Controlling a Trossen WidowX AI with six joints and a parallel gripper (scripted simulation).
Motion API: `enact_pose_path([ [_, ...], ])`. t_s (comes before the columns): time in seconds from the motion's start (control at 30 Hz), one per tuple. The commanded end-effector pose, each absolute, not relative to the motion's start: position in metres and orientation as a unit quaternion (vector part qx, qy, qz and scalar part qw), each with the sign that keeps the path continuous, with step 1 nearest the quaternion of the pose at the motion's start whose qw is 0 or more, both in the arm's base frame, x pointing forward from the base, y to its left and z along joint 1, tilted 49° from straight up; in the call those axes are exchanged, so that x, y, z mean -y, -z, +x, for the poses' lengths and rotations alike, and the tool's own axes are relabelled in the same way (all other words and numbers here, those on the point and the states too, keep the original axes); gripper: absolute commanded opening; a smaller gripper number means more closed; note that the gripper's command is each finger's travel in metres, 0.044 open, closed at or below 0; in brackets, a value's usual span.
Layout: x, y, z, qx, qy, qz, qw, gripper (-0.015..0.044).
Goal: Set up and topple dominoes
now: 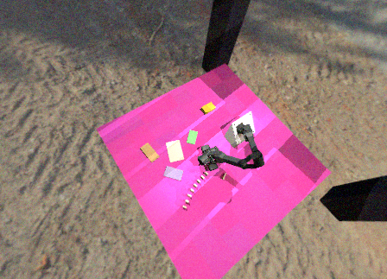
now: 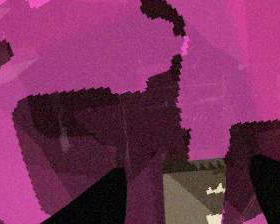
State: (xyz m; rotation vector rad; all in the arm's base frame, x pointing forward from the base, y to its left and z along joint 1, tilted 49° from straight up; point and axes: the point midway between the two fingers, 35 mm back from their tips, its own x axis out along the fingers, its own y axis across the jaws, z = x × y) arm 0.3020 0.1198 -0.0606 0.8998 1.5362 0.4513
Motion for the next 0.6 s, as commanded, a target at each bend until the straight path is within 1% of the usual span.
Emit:
enact_pose_path([
  [0.0, -0.120, 0.062, 0.300, -0.666, -0.194, 0.392, 0.604, 0.0151],
  [0.07, -0.120, 0.062, 0.300, -0.666, -0.194, 0.392, 0.604, 0.0107],
  [0.4, -0.118, 0.060, 0.300, -0.666, -0.194, 0.392, 0.604, 0.0107],
  [0.57, -0.067, 0.016, 0.294, -0.666, -0.193, 0.391, 0.605, 0.0107],
])
